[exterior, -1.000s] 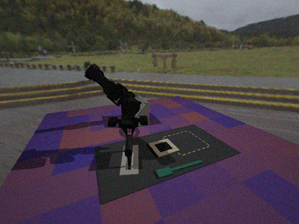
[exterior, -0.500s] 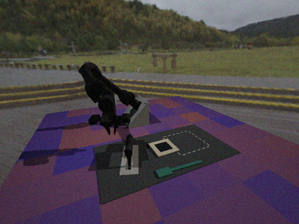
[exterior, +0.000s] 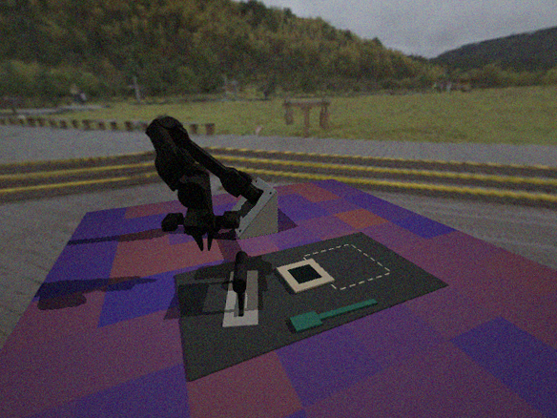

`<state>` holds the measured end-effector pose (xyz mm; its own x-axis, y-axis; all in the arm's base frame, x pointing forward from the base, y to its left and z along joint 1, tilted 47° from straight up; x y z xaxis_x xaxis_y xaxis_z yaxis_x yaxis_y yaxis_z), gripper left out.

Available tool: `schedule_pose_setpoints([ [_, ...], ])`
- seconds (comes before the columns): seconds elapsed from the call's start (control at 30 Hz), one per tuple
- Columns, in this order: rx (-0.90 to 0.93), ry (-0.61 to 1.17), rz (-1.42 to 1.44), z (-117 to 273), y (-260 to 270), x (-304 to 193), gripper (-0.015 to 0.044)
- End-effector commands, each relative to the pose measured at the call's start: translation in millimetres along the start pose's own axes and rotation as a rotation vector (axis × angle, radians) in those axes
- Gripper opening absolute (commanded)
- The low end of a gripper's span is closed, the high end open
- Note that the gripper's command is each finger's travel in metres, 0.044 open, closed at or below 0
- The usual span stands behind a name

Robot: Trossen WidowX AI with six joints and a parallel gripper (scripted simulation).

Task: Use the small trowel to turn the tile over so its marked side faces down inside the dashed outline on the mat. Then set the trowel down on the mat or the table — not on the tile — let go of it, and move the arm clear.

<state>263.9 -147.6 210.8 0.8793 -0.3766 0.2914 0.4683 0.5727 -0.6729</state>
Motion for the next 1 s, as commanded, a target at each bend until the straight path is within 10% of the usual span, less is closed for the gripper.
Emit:
schedule_pose_setpoints([
  [0.0,0.0,0.0,0.0,-0.1,0.0,0.0,0.0],
  [0.97,0.0,0.0,0.0,0.1,0.1,0.0,0.01],
])
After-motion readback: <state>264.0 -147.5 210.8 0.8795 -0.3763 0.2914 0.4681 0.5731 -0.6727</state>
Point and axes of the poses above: the point midway between the two fingers, 35 mm back from their tips, its own z axis back along the fingers, its own y axis across the jaws, x = y × z, the point moved 6 cm from there along z, back along the fingers, and after that the axes turned 5 degrees about -z, right-handed, at the moved point
